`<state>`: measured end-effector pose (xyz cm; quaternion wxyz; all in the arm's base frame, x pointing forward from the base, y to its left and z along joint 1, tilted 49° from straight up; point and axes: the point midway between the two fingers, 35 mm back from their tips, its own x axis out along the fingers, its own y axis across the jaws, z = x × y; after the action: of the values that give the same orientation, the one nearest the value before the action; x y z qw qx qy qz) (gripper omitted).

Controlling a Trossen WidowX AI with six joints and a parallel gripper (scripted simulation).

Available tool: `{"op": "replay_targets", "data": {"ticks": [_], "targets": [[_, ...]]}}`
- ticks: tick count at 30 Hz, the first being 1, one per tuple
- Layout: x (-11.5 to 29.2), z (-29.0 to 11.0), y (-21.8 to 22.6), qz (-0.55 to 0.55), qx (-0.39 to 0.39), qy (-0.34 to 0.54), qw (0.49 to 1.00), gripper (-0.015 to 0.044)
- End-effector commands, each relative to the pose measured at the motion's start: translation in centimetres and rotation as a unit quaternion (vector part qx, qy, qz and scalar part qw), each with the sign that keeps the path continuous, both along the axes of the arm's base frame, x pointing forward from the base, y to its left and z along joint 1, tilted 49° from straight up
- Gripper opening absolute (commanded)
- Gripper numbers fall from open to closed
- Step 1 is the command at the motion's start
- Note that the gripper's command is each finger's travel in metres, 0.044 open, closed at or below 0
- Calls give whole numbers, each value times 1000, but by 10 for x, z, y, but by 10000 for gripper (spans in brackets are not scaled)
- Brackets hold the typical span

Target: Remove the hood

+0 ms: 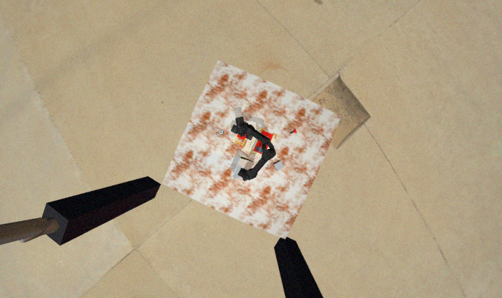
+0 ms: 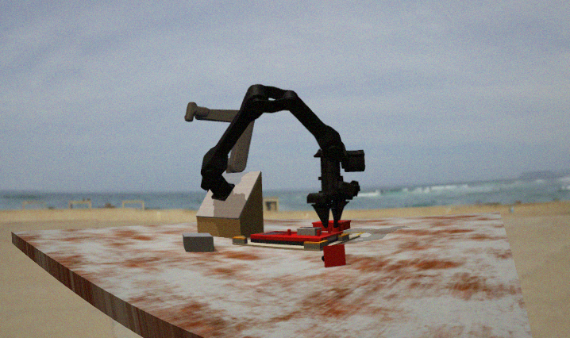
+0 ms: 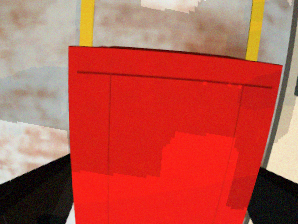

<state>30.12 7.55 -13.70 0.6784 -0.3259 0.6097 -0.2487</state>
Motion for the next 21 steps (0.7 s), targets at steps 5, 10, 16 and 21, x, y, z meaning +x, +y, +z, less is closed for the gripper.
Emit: {"op": "replay_targets", "data": {"ticks": [5, 10, 16, 21], "targets": [[1, -2, -3, 2, -2, -1, 1000, 0], [1, -4, -5, 2, -2, -1, 1000, 0], [2, -6, -7, 2, -2, -1, 1000, 0], [2, -7, -9, 2, -2, -1, 1000, 0]]}}
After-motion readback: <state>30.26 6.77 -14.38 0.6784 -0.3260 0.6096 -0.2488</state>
